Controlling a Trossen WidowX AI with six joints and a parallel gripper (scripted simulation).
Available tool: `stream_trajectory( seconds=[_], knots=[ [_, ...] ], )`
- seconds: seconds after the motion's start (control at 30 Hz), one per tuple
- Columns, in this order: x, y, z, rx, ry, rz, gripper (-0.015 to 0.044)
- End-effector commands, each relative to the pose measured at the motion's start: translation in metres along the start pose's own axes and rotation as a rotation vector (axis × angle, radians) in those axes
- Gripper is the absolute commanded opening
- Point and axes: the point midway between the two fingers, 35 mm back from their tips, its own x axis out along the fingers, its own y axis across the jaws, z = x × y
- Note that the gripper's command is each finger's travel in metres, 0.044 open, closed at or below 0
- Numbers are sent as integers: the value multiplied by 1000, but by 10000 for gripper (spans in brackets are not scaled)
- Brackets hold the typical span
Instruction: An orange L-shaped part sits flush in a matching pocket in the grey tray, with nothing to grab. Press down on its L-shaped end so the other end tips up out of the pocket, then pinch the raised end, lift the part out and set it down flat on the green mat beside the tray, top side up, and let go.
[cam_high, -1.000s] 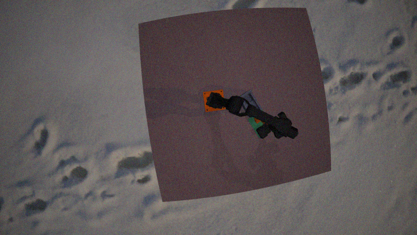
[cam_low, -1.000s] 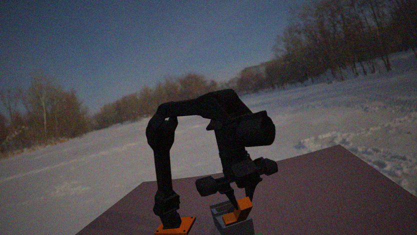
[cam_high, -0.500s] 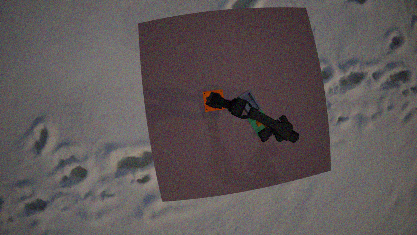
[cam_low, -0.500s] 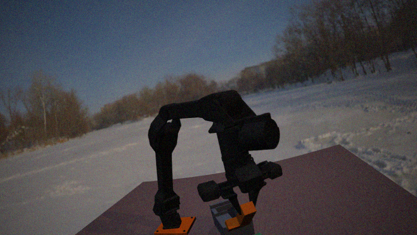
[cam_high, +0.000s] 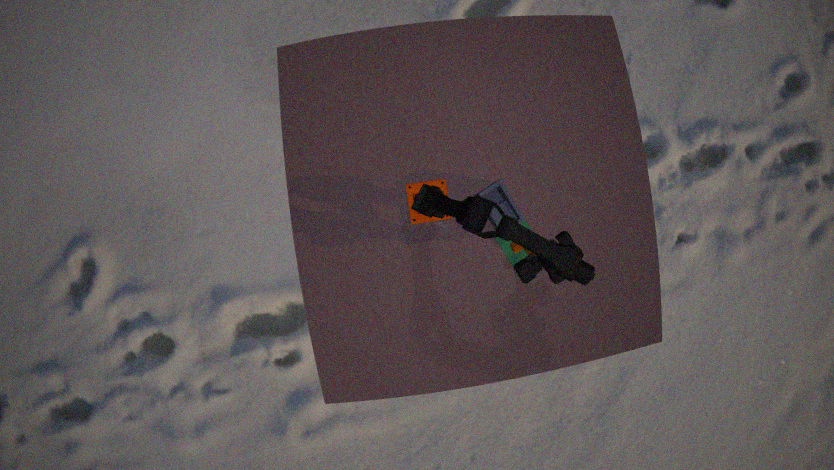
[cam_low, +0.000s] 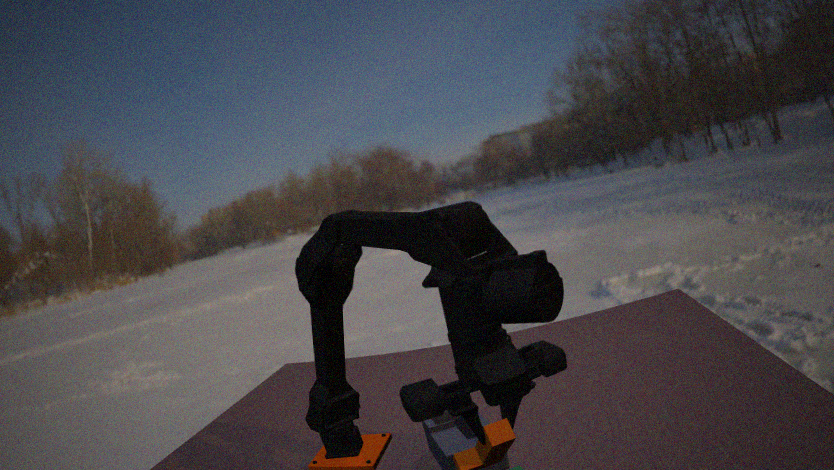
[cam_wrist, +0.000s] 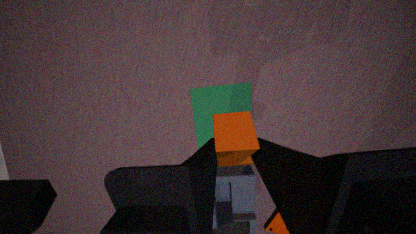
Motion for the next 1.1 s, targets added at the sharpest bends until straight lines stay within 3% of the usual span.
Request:
stream_trajectory(
  seconds=[0.0, 1.07],
  knots=[
    [7, 0, -1, -4, 5, -2, 0],
    [54, -1, -2, -4, 5, -2, 0]
  ],
)
